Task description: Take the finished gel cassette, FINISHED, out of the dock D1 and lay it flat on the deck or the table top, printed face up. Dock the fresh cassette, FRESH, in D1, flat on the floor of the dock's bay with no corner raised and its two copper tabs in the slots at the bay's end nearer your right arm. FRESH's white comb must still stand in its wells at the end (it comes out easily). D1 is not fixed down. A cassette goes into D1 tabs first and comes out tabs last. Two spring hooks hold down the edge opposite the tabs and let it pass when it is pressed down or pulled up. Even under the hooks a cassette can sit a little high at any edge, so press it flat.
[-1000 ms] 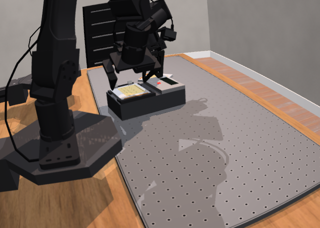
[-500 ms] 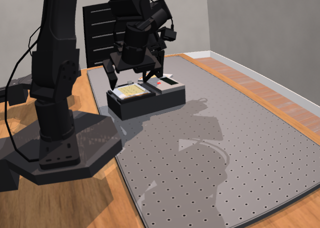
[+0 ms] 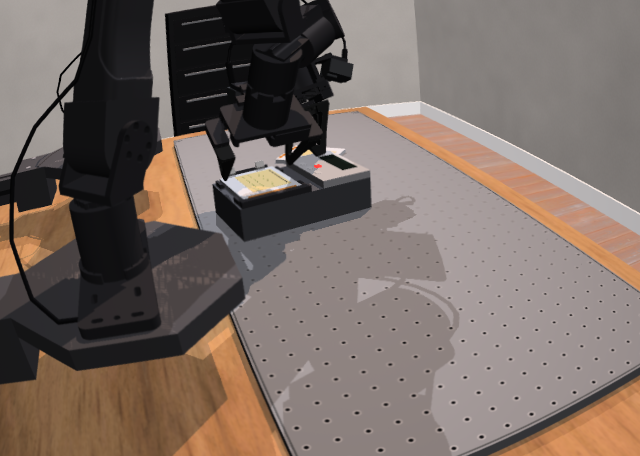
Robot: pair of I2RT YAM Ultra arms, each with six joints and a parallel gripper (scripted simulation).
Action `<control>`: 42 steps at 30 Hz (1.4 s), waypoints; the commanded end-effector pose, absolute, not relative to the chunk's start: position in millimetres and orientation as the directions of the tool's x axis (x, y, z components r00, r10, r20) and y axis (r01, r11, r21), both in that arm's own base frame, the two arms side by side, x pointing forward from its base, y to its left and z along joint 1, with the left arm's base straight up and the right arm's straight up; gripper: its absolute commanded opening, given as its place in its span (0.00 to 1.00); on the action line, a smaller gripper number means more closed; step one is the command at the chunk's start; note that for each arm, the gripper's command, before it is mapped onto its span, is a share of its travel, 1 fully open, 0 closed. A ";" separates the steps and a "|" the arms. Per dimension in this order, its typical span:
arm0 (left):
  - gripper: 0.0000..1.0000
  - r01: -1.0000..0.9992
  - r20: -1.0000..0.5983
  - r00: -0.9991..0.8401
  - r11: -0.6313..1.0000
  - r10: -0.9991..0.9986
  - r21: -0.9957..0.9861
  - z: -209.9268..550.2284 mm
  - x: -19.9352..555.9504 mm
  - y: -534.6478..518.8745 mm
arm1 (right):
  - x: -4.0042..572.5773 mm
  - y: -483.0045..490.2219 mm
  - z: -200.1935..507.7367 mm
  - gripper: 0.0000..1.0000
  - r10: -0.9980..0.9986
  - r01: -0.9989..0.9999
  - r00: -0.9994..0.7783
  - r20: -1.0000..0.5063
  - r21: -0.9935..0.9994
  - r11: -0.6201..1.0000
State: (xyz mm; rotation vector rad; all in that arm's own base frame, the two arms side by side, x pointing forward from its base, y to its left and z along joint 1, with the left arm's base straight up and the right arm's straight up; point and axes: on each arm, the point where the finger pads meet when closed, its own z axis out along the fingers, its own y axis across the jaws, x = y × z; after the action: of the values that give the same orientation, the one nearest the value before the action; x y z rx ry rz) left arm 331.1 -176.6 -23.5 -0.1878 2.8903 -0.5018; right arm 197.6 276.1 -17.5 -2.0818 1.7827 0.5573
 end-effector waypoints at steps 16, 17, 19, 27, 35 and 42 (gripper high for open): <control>0.00 -0.154 -0.028 -0.986 0.971 -0.161 -0.184 -74.6 282.8 -144.1 | 201.3 278.4 -18.8 0.98 -0.849 -0.988 0.130 -0.513 0.005 -0.154; 0.00 -0.154 -0.028 -0.986 0.971 -0.161 -0.184 -74.6 282.8 -144.1 | 201.3 278.4 -18.8 0.98 -0.849 -0.988 0.130 -0.513 0.005 -0.154; 0.00 -0.154 -0.028 -0.986 0.971 -0.161 -0.184 -74.6 282.8 -144.1 | 201.1 278.8 -20.1 0.98 -0.845 -0.988 0.136 -0.517 -0.003 -0.157; 0.00 -0.154 -0.028 -0.986 0.971 -0.161 -0.184 -74.6 282.8 -144.1 | 200.9 279.4 -22.9 0.98 -0.845 -0.988 0.136 -0.517 -0.003 -0.157; 0.00 -0.154 -0.028 -0.986 0.971 -0.161 -0.184 -74.6 282.8 -144.1 | 200.9 279.4 -22.9 0.98 -0.845 -0.988 0.136 -0.517 -0.003 -0.157; 0.00 -0.154 -0.028 -0.986 0.971 -0.161 -0.184 -74.6 282.8 -144.1 | 198.6 278.6 -26.4 0.98 -0.846 -0.987 0.136 -0.516 0.000 -0.158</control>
State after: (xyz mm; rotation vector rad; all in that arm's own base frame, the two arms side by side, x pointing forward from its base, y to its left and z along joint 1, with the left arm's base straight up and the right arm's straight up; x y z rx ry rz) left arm 331.1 -176.6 -23.5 -0.1878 2.8903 -0.5018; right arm 197.8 276.3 -25.0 -2.0897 1.7855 0.5592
